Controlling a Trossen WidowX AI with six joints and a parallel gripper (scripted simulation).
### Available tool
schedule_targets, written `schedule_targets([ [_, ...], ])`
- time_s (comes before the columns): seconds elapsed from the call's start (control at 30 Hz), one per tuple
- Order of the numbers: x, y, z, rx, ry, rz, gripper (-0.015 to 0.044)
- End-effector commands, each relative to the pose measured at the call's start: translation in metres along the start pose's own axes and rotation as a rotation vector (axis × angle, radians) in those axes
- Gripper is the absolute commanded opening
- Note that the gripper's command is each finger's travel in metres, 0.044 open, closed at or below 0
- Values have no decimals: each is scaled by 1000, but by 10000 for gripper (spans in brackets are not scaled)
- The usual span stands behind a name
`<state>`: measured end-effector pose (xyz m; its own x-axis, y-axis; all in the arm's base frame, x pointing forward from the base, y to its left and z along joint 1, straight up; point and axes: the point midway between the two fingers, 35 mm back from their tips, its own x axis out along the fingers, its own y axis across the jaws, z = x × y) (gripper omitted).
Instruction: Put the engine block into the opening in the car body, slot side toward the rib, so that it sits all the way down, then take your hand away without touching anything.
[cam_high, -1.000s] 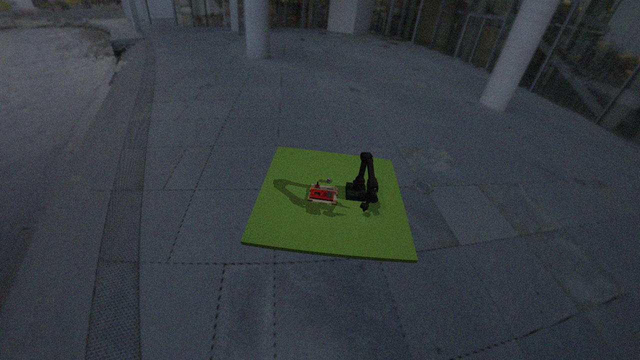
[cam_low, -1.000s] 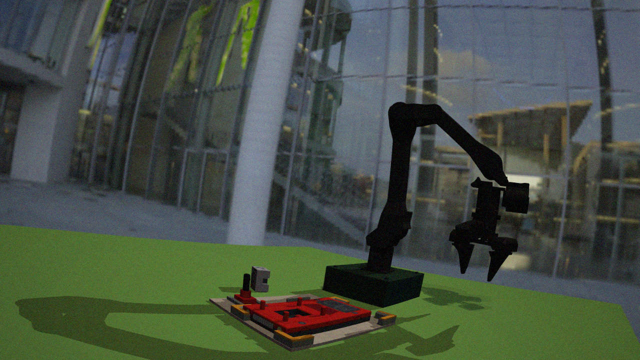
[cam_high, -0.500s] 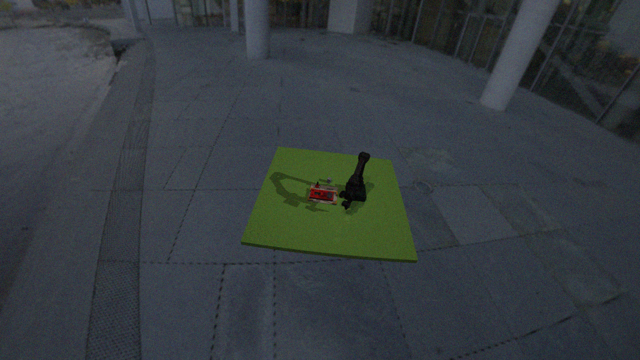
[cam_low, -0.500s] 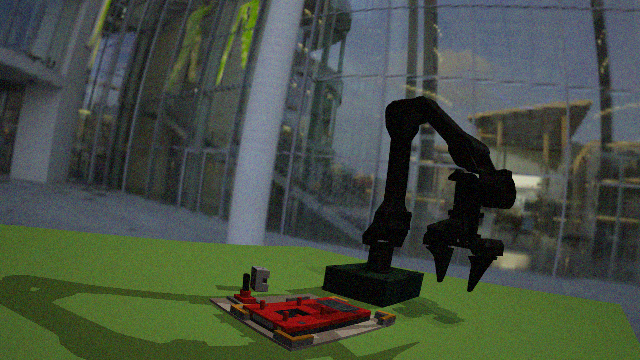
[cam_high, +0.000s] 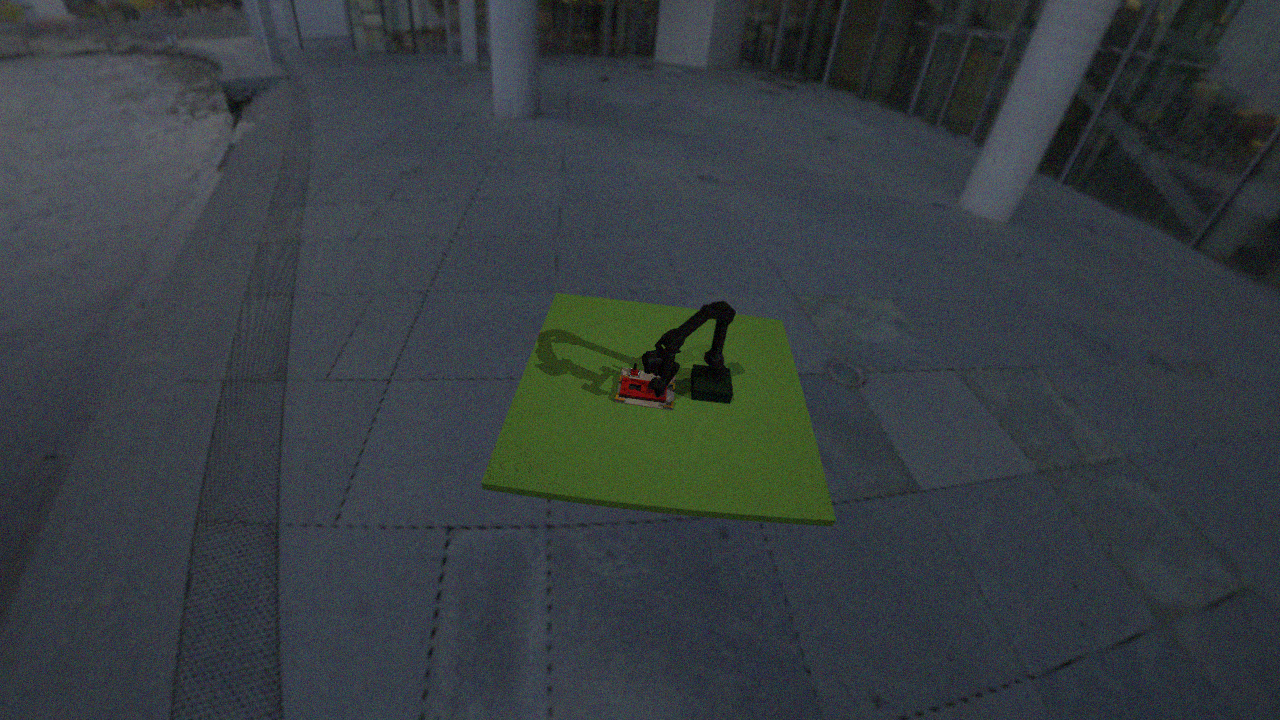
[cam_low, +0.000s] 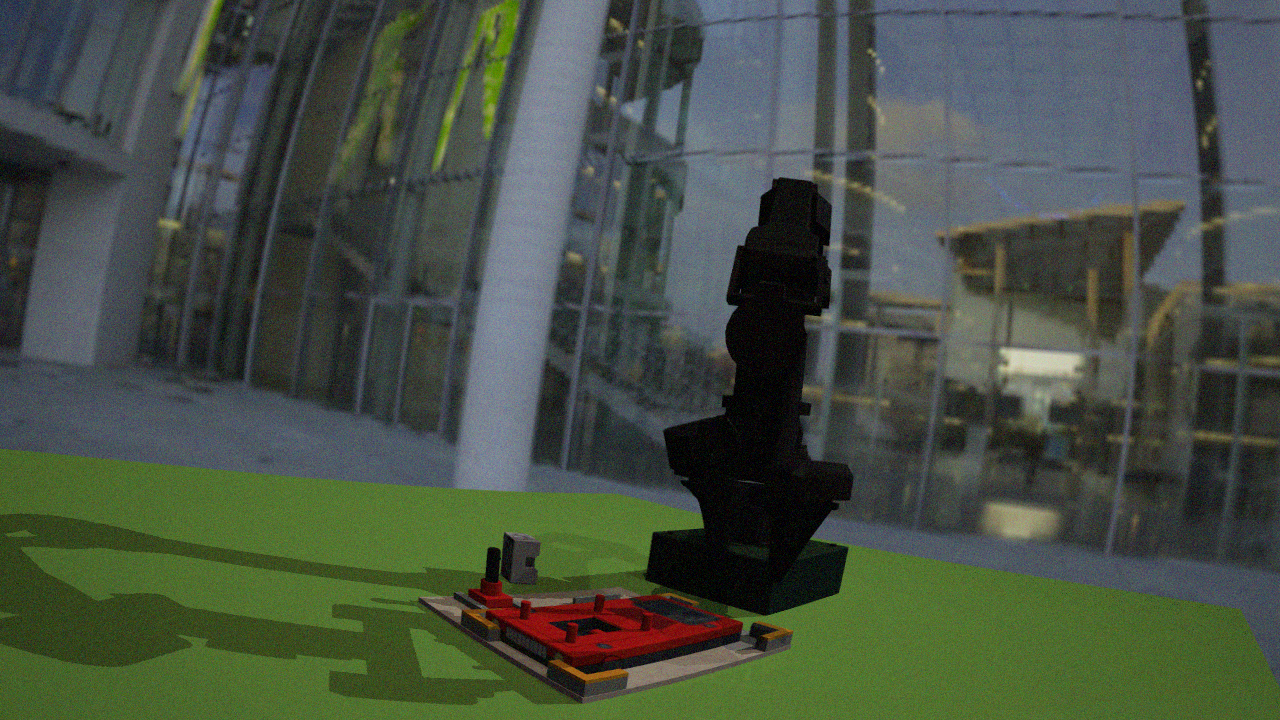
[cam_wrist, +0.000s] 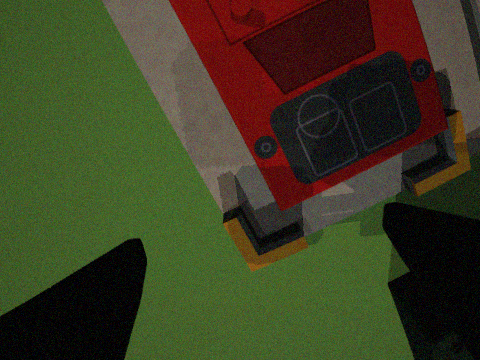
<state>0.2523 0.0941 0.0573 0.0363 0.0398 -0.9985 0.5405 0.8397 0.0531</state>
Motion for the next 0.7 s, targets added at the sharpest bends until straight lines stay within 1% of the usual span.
schedule_targets([
  [0.0,-3,-33,45,-15,-10,-1,440],
  [0.17,-6,-88,88,-28,-20,-18,440],
  [0.33,-10,-153,117,-41,-23,-37,440],
  [0.53,-14,-226,123,-53,-18,-54,440],
  [0.67,-15,-234,123,-54,-17,-56,440],
])
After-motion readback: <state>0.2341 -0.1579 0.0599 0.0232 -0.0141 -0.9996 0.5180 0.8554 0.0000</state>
